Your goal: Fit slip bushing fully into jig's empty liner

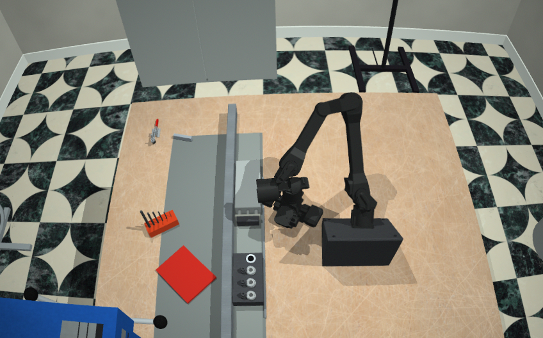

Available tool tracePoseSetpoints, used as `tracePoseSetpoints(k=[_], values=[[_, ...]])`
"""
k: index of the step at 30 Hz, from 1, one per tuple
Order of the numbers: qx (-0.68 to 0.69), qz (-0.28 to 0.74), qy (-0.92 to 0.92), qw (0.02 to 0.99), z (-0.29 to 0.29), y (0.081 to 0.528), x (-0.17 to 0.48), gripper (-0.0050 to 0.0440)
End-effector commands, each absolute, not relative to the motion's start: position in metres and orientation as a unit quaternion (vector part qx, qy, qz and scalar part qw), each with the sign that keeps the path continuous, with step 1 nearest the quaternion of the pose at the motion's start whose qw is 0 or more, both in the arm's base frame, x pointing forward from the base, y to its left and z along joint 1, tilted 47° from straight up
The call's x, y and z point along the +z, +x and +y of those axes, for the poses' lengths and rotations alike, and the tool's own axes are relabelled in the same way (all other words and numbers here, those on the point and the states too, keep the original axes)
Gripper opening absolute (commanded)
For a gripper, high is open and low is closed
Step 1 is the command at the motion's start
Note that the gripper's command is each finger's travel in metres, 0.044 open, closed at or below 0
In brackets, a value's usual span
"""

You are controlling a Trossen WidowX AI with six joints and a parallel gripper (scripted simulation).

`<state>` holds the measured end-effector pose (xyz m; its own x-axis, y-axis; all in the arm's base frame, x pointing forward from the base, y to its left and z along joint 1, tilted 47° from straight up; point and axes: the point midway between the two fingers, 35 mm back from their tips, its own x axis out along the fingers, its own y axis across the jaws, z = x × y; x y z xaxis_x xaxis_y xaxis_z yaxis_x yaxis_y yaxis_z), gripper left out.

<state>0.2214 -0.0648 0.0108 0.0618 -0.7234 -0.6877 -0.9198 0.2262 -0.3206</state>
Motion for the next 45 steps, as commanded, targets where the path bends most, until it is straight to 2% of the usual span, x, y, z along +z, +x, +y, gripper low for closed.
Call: tracePoseSetpoints(k=[1,7,11,25,45], values=[[0.121,0.671,-0.610,0.403,-0.064,0.224,0.013,0.0175],[0.100,0.661,-0.602,0.437,-0.056,0.220,0.018,0.0175],[0.106,0.649,-0.600,0.455,-0.020,0.236,0.044,0.0175],[0.122,0.667,-0.607,0.414,0.023,0.220,0.089,0.0175],[0.122,0.671,-0.609,0.404,0.023,0.215,0.095,0.0175]])
